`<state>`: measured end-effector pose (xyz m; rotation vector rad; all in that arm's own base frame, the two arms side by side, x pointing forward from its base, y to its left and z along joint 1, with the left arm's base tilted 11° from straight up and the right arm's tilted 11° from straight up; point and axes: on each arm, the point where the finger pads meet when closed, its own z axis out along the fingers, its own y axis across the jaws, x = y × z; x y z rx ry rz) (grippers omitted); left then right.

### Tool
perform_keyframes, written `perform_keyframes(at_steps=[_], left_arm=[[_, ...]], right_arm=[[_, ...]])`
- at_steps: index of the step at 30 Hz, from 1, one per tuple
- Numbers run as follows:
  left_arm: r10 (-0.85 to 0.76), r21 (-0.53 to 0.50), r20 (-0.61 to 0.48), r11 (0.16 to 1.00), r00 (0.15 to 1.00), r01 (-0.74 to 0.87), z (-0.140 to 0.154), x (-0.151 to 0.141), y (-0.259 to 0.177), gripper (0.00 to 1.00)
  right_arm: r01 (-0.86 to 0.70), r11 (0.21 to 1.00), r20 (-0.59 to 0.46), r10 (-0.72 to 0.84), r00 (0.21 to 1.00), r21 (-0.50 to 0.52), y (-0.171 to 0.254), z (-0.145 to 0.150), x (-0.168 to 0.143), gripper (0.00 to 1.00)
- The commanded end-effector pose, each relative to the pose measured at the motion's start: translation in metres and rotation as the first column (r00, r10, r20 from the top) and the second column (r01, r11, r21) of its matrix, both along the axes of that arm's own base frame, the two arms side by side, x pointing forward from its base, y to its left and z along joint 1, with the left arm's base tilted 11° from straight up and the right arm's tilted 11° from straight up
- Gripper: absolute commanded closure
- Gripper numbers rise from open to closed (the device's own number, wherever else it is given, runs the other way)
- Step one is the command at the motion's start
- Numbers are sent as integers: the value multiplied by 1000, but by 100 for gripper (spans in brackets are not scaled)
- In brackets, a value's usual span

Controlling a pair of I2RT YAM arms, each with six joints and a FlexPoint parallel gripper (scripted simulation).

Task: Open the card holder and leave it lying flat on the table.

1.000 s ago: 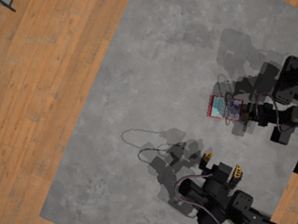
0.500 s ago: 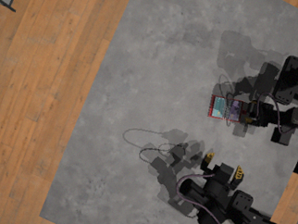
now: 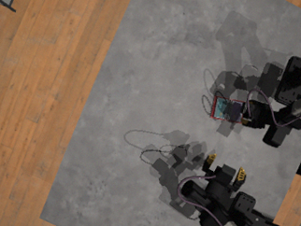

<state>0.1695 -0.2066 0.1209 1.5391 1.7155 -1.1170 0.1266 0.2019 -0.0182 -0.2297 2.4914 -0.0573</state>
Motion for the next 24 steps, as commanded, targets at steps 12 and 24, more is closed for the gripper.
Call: perform_keyframes(at_steps=[12, 24], left_arm=[[87, -90, 122, 993, 989, -76, 47, 37, -3, 0], [86, -92, 135, 993, 987, -74, 50, 38, -1, 0]], right_arm=[[0, 998, -13, 1, 1000, 68, 13, 56, 35, 39], [-13, 998, -15, 13, 1000, 56, 15, 55, 34, 39]])
